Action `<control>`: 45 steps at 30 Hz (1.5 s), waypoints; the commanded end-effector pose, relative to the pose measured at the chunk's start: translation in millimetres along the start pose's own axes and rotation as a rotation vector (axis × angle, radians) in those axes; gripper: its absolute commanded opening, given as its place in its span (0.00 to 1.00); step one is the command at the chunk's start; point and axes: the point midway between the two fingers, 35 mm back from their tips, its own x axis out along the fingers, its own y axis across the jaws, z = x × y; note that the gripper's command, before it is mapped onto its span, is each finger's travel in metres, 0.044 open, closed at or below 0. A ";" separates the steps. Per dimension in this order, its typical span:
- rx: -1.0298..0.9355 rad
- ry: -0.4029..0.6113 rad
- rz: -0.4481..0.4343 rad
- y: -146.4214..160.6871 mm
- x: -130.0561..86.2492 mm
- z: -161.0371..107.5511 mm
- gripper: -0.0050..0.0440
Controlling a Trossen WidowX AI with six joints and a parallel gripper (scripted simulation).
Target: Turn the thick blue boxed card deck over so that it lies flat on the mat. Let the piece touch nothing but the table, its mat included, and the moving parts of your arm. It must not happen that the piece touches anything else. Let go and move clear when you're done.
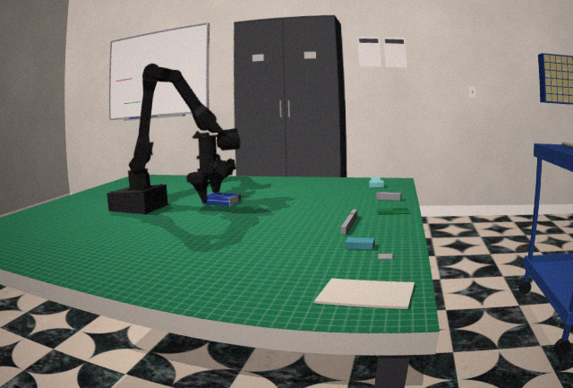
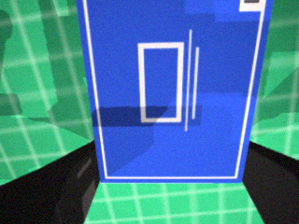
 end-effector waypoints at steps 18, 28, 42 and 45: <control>-0.009 0.006 0.009 3.6 1.8 1.2 0.85; -0.009 0.006 0.009 3.6 1.8 1.2 0.85; -0.008 0.002 0.005 2.6 1.2 1.7 1.00; -0.008 0.002 0.005 2.6 1.2 1.7 1.00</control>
